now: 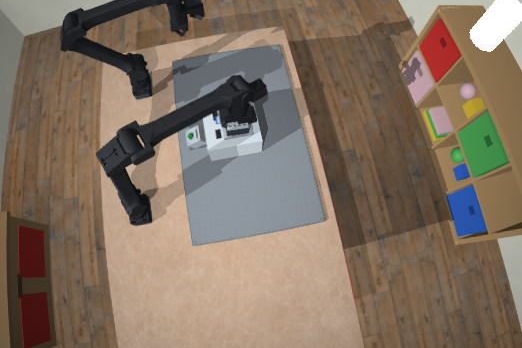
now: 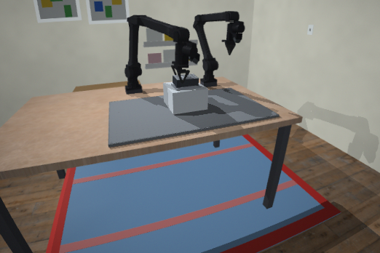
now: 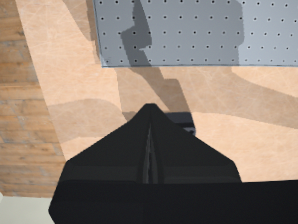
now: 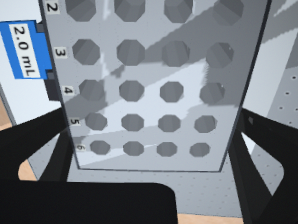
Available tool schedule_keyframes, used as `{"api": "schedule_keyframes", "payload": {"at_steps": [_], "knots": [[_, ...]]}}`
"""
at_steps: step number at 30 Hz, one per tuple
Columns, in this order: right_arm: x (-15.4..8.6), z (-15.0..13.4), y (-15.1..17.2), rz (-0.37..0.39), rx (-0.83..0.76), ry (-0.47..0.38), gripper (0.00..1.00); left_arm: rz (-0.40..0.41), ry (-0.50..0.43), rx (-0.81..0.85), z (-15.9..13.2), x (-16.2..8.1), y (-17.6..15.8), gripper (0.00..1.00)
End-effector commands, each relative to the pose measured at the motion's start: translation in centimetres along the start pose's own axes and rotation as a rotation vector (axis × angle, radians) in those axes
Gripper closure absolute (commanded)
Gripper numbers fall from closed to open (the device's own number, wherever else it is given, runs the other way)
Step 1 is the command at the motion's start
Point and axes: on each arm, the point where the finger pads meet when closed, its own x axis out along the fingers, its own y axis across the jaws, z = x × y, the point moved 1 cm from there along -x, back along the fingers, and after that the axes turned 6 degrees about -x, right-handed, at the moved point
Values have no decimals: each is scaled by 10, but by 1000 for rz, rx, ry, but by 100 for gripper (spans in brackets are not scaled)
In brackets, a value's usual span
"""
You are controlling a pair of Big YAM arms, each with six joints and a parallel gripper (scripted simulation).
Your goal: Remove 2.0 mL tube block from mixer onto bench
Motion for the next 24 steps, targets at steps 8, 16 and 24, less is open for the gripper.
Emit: {"api": "schedule_keyframes", "payload": {"at_steps": [8, 16, 24], "knots": [[-69, 8, -24, -159, -5, -54, 100, 3, -13, -17, -1, -6, 3, 100], [-56, 9, -27, -135, -5, -47, 100, 3, -12, -17, -1, -6, 3, 100], [-52, 10, -27, -126, -5, -44, 100, 3, -11, -17, -1, -5, 3, 100]]}}
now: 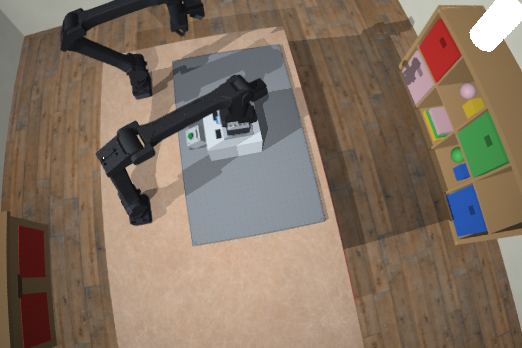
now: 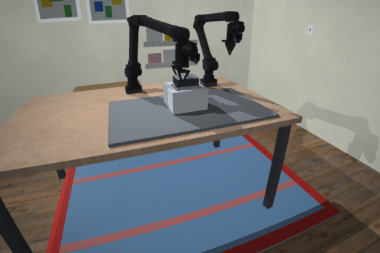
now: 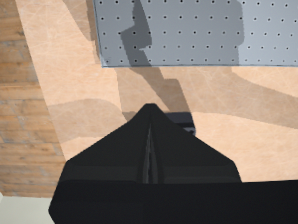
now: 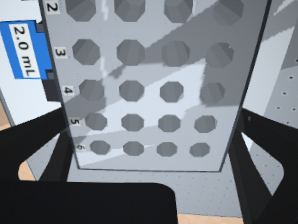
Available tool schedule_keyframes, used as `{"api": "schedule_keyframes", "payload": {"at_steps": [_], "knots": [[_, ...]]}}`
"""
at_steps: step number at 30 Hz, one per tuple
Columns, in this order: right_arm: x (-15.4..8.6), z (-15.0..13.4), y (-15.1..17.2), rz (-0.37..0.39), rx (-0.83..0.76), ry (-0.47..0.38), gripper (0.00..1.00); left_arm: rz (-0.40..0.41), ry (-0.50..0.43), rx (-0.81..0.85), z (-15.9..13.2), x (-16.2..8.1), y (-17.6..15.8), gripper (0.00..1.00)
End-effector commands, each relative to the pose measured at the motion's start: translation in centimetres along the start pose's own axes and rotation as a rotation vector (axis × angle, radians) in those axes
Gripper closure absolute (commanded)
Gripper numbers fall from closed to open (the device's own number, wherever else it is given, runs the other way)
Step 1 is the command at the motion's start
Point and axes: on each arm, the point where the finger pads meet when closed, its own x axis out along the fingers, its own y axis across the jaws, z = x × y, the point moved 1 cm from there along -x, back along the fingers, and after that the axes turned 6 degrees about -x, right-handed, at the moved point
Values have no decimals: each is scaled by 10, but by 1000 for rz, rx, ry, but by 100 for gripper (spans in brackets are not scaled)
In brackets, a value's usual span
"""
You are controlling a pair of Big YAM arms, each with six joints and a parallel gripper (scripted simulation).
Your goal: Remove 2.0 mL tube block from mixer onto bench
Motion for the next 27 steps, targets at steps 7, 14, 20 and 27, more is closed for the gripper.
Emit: {"api": "schedule_keyframes", "payload": {"at_steps": [7, 14, 20, 27], "knots": [[-63, 9, -22, -142, -7, -50, 100, 3, -10, -16, -2, -5, 3, 100], [-66, 9, -21, -148, -7, -52, 100, 3, -10, -16, -2, -5, 3, 100], [-69, 9, -20, -153, -8, -54, 100, 3, -9, -16, -2, -5, 3, 100], [-71, 9, -20, -156, -9, -55, 100, 3, -8, -16, -2, -5, 3, 100]]}}
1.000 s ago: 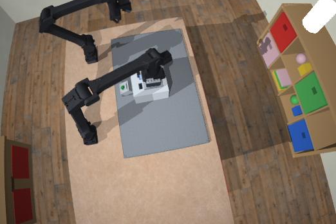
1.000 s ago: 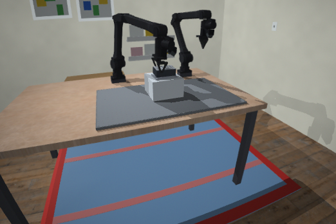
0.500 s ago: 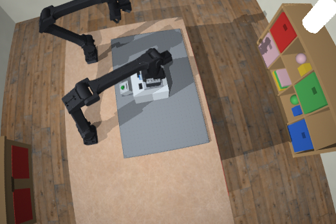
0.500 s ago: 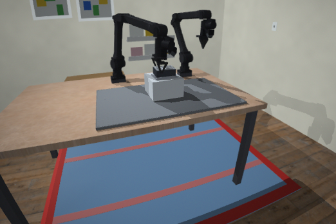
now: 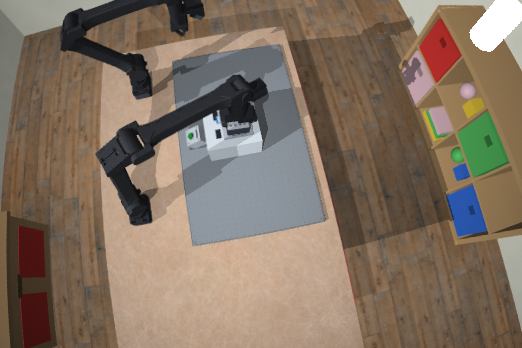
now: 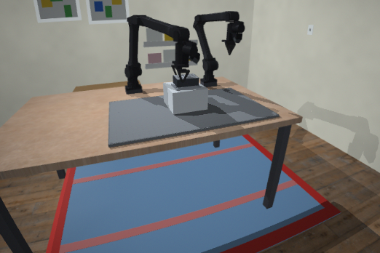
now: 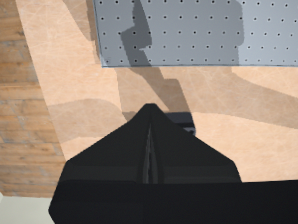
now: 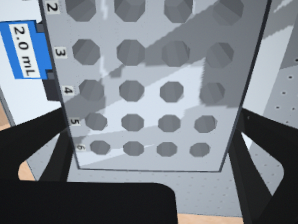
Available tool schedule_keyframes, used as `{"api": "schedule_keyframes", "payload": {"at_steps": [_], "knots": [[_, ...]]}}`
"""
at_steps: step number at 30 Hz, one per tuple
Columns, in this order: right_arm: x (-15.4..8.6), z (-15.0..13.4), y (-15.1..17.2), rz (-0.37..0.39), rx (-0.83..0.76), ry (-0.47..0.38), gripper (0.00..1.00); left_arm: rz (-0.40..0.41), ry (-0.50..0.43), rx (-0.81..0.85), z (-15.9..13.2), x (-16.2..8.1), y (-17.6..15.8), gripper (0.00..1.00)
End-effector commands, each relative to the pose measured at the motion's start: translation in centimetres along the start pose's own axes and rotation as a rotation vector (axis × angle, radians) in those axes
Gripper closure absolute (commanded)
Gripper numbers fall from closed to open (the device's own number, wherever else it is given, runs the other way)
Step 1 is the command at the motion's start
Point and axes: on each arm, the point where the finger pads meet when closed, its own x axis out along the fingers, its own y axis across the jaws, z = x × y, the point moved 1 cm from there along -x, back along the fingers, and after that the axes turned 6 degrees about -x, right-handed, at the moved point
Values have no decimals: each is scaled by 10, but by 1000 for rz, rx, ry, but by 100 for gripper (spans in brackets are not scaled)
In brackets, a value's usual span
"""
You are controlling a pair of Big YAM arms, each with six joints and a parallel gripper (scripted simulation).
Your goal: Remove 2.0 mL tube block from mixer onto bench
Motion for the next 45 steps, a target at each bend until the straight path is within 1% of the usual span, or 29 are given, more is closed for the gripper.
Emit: {"api": "schedule_keyframes", "payload": {"at_steps": [1, 4, 13, 32, 38, 45], "knots": [[-70, 9, -20, -154, -9, -55, 100, 3, -8, -16, -2, -5, 3, 100], [-69, 9, -20, -153, -9, -55, 100, 2, -8, -15, -2, -4, 3, 100], [-50, 11, -25, -117, -9, -44, 100, 2, -6, -15, -2, -4, 3, 100], [-47, 12, -25, -111, -11, -43, 100, 1, -4, -15, -2, -4, 3, 100], [-71, 9, -15, -117, -12, -45, 100, 1, -3, -14, -3, -3, 3, 100], [-76, 9, -13, -130, -13, -49, 100, 1, -3, -14, -3, -3, 3, 100]]}}
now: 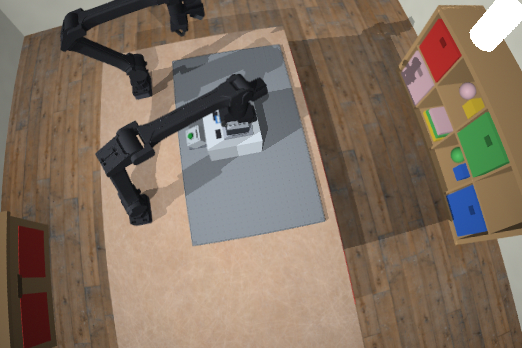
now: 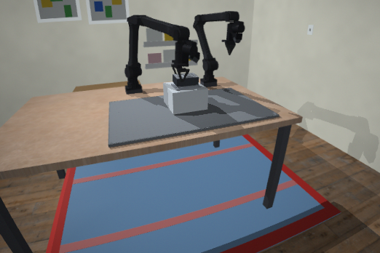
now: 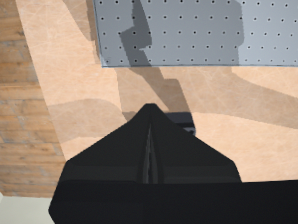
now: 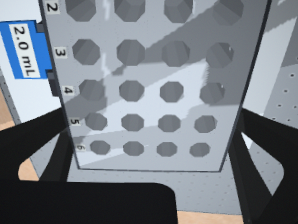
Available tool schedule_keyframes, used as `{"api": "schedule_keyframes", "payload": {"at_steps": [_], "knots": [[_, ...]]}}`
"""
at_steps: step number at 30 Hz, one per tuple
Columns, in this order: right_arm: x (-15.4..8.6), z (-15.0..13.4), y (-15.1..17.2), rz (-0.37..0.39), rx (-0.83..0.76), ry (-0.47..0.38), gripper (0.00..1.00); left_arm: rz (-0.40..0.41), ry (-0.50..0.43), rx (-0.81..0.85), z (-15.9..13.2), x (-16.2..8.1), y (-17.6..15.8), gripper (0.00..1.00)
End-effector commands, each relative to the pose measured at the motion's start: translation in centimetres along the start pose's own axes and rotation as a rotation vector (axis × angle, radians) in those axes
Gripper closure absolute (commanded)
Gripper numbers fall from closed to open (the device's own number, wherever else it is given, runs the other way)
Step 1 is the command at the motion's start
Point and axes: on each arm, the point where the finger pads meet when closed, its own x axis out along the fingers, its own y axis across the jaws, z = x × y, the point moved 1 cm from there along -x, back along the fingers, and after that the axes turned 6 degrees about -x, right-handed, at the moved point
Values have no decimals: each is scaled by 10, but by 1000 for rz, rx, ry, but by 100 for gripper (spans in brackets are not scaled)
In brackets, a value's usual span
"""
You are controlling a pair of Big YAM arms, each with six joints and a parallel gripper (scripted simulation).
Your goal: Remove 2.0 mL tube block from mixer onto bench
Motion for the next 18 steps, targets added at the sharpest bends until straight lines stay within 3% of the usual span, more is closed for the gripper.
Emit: {"api": "schedule_keyframes", "payload": {"at_steps": [1, 10, 18], "knots": [[-72, 10, -15, -141, -13, -53, 100, 1, -2, -14, -3, -3, 3, 100], [-73, 10, -14, -143, -14, -54, 100, 1, -1, -14, -3, -3, 2, 100], [-57, 12, -19, -113, -14, -45, 100, 0, 0, -14, -3, -3, 2, 100]]}}
